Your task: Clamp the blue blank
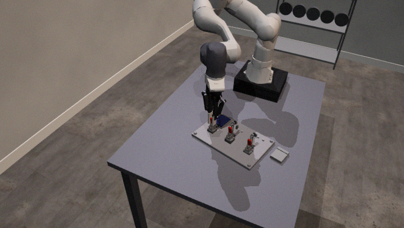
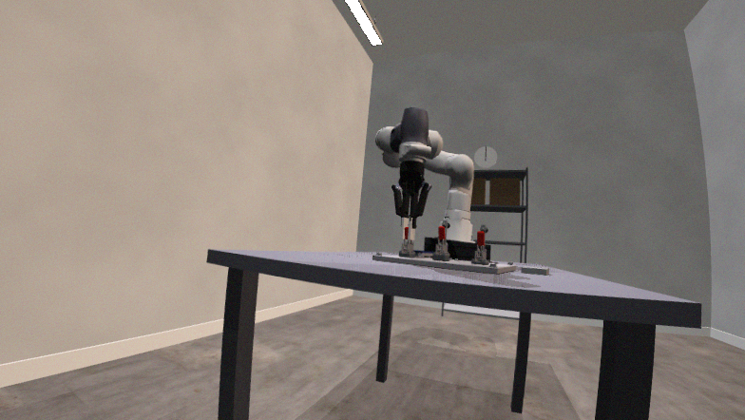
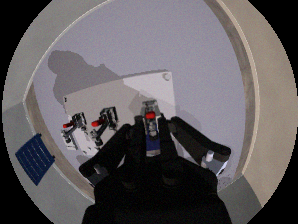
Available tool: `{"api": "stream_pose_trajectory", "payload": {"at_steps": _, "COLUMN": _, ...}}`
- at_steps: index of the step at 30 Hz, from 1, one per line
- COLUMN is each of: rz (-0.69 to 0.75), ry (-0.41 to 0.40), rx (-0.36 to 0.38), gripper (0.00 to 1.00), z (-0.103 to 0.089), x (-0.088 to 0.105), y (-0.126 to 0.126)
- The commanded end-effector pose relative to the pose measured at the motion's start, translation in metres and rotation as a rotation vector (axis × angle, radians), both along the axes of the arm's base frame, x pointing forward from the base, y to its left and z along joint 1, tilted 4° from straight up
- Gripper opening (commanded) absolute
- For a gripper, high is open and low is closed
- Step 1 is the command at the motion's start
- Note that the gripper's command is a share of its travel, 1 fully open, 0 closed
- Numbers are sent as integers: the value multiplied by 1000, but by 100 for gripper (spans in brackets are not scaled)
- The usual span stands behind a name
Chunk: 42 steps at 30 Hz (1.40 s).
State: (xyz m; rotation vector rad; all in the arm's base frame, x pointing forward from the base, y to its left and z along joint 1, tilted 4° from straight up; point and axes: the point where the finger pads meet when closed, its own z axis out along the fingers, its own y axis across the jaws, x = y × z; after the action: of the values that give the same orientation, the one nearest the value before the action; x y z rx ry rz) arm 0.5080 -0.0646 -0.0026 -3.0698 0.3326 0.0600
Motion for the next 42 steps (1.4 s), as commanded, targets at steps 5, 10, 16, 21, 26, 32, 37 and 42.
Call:
{"api": "stream_pose_trajectory", "payload": {"at_steps": 5, "rz": -5, "ry": -4, "rx": 2, "gripper": 0, "z": 0, "x": 2, "y": 1}}
{"api": "stream_pose_trajectory", "payload": {"at_steps": 10, "rz": -5, "ry": -4, "rx": 2, "gripper": 0, "z": 0, "x": 2, "y": 1}}
{"api": "stream_pose_trajectory", "payload": {"at_steps": 16, "rz": -5, "ry": -4, "rx": 2, "gripper": 0, "z": 0, "x": 2, "y": 1}}
{"api": "stream_pose_trajectory", "payload": {"at_steps": 21, "rz": -5, "ry": -4, "rx": 2, "gripper": 0, "z": 0, "x": 2, "y": 1}}
{"api": "stream_pose_trajectory", "payload": {"at_steps": 26, "rz": -5, "ry": -4, "rx": 2, "gripper": 0, "z": 0, "x": 3, "y": 1}}
{"api": "stream_pose_trajectory", "payload": {"at_steps": 32, "rz": -5, "ry": -4, "rx": 2, "gripper": 0, "z": 0, "x": 4, "y": 1}}
{"api": "stream_pose_trajectory", "payload": {"at_steps": 37, "rz": -5, "ry": -4, "rx": 2, "gripper": 0, "z": 0, "x": 5, "y": 0}}
{"api": "stream_pose_trajectory", "payload": {"at_steps": 42, "rz": -5, "ry": -4, "rx": 2, "gripper": 0, "z": 0, "x": 7, "y": 0}}
